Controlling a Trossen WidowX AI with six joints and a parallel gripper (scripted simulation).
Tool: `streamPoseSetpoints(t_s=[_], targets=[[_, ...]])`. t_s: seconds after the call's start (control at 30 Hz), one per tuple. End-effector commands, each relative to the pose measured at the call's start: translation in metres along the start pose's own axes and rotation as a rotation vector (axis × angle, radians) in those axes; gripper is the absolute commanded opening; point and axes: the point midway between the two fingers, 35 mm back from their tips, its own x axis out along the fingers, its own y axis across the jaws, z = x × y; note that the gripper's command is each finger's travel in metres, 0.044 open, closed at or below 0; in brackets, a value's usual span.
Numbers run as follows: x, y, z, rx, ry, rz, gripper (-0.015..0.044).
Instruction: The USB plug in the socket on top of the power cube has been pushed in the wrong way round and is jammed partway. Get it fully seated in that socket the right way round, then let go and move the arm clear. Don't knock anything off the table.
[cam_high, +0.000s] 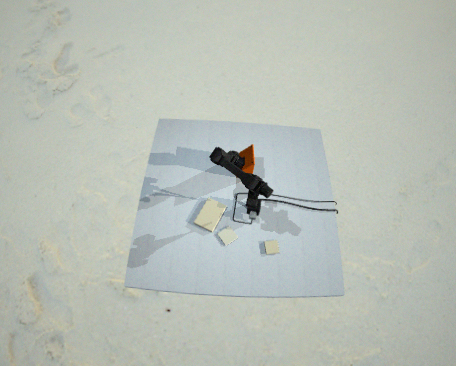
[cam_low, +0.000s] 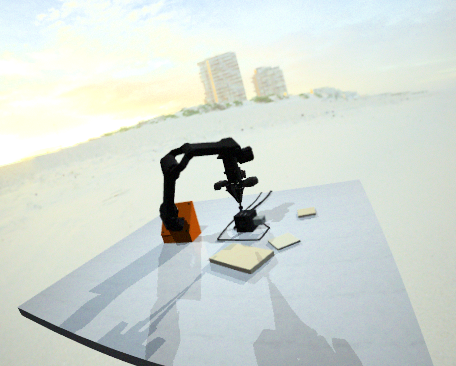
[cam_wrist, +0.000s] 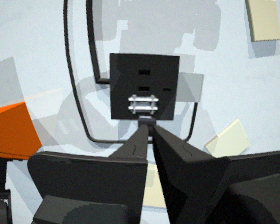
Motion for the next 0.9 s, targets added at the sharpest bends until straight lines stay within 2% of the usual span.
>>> streamPoseSetpoints(t_s=[0.0,0.87], targets=[[0.0003,0.0002,0.0006,-0.004,-0.007,0.002,0.0],[0.0034,0.0008,0.0022,-0.013,-0.027,0.002,0.0]])
